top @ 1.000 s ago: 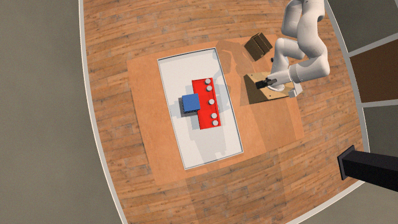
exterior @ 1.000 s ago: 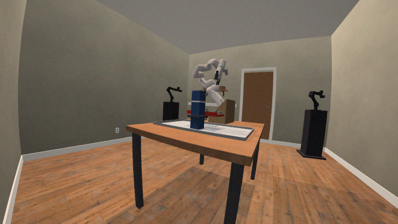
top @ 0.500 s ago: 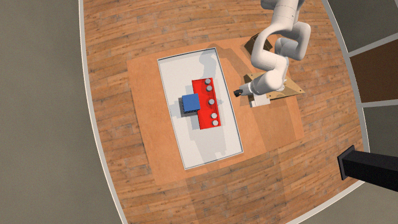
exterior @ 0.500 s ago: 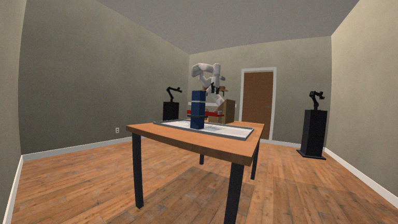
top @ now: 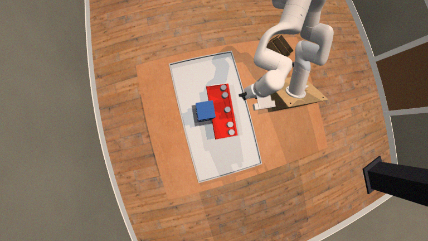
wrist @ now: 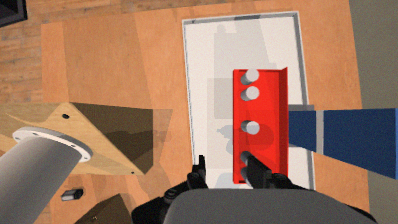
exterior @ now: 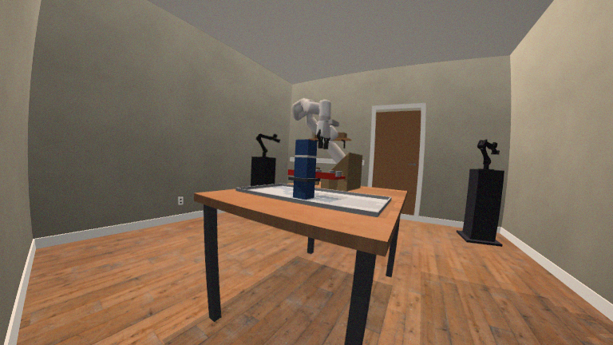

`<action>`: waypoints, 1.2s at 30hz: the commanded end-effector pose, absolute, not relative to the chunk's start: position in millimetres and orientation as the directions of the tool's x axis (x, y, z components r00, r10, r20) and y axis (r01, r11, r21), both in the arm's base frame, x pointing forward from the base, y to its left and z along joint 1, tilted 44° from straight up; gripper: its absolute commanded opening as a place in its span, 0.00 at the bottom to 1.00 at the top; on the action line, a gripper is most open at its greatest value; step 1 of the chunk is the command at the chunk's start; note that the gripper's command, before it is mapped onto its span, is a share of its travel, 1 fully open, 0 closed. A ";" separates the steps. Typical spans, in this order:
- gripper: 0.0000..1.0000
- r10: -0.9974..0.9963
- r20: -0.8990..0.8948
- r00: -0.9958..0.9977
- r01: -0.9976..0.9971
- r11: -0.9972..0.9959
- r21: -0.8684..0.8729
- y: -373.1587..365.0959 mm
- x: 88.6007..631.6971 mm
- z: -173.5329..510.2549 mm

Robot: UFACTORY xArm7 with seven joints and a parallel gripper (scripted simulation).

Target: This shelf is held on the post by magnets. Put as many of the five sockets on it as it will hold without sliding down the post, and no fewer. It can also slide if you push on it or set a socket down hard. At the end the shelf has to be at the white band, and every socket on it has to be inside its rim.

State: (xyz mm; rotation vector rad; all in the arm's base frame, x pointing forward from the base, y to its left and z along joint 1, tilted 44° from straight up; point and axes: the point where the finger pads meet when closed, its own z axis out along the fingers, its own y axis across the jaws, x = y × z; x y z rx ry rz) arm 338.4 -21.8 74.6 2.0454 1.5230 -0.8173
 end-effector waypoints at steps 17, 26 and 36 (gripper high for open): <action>0.61 0.686 -0.700 0.200 0.963 -0.270 0.010 -156.2 396.8 93.3; 0.61 0.685 -0.700 0.200 0.963 -0.270 0.010 -159.0 396.2 90.4; 0.61 0.685 -0.700 0.200 0.963 -0.270 0.010 -175.2 392.7 73.6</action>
